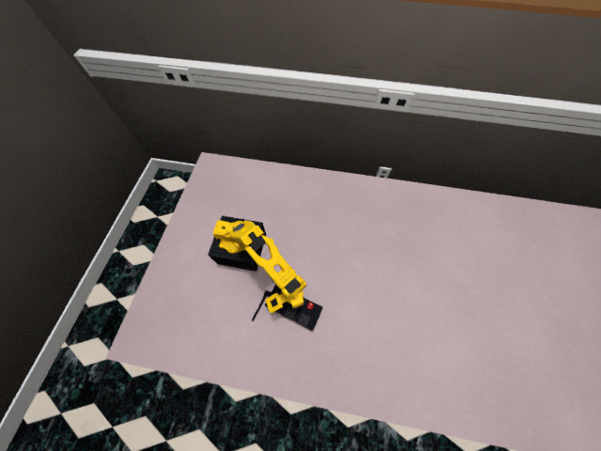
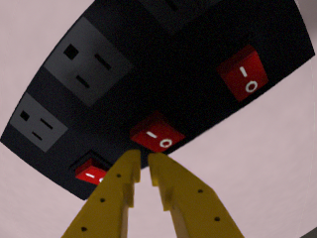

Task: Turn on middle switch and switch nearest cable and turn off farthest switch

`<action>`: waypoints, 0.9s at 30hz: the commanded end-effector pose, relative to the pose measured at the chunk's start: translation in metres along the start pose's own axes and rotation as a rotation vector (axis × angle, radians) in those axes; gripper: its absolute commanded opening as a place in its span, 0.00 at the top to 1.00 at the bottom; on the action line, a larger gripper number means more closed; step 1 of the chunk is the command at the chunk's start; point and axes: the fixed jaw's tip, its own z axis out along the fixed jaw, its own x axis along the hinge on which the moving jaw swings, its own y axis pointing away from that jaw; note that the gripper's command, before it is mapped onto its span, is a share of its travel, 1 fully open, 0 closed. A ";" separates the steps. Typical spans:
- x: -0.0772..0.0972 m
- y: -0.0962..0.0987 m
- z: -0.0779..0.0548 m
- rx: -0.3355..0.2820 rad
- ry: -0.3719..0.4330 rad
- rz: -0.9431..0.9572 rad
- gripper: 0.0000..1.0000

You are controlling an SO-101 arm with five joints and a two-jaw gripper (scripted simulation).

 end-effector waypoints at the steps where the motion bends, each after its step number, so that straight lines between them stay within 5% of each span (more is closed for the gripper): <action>1: -0.003 -0.003 0.004 0.027 -0.009 0.002 1.00; 27: -0.003 -0.003 0.012 0.027 -0.009 0.002 1.00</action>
